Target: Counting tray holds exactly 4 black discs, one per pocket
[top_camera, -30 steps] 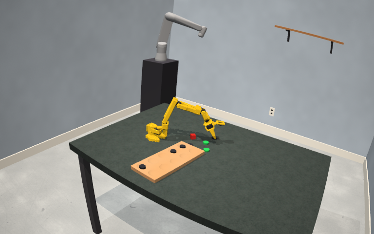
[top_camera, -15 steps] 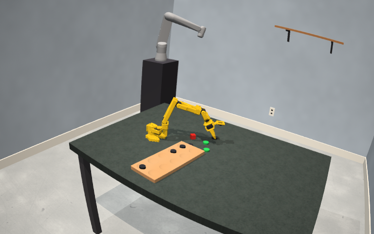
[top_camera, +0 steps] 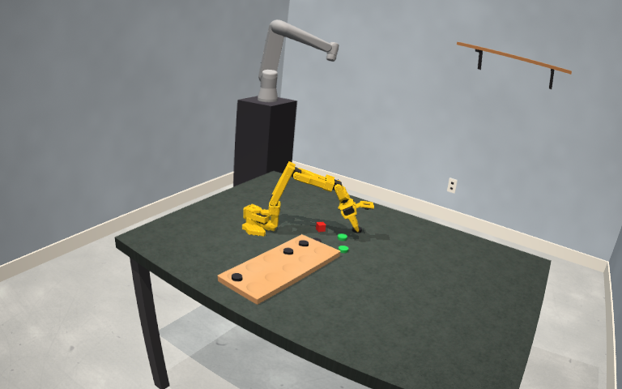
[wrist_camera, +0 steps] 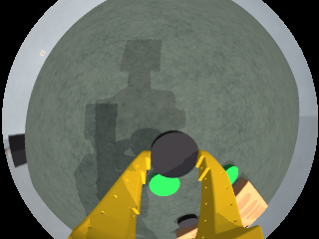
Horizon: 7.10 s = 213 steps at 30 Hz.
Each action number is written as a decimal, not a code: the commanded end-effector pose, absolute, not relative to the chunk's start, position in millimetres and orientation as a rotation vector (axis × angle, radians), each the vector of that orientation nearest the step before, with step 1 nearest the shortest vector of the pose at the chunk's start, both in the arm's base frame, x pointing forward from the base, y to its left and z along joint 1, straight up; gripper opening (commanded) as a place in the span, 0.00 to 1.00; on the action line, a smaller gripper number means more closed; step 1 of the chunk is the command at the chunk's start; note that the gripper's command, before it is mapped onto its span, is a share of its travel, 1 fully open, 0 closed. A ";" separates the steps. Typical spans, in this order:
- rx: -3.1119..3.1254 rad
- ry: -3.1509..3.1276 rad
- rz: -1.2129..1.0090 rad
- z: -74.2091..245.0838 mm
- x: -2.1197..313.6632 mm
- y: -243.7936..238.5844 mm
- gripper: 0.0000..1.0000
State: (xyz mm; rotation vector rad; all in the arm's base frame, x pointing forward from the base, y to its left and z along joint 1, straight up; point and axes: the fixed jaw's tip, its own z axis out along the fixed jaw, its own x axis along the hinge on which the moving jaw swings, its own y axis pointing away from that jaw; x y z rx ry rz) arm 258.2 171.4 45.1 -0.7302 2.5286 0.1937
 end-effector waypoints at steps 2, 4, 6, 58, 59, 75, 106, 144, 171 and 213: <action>-0.692 2.465 0.210 64.0 266.5 170.3 0.00; -0.687 2.466 0.209 64.1 266.9 169.3 0.00; -0.683 2.467 0.207 64.2 267.4 168.2 0.00; -0.233 2.537 0.069 69.0 287.6 60.2 0.00; -0.219 2.538 0.065 69.0 287.5 56.9 0.00; -0.011 2.547 0.001 69.7 282.2 9.4 0.00; 0.413 2.518 -0.129 68.1 247.9 -76.2 0.00; 0.790 2.440 -0.244 63.0 197.0 -133.9 0.00; 0.923 2.401 -0.285 60.4 175.9 -149.2 0.00; 0.961 2.413 -0.281 53.4 170.1 -150.0 0.00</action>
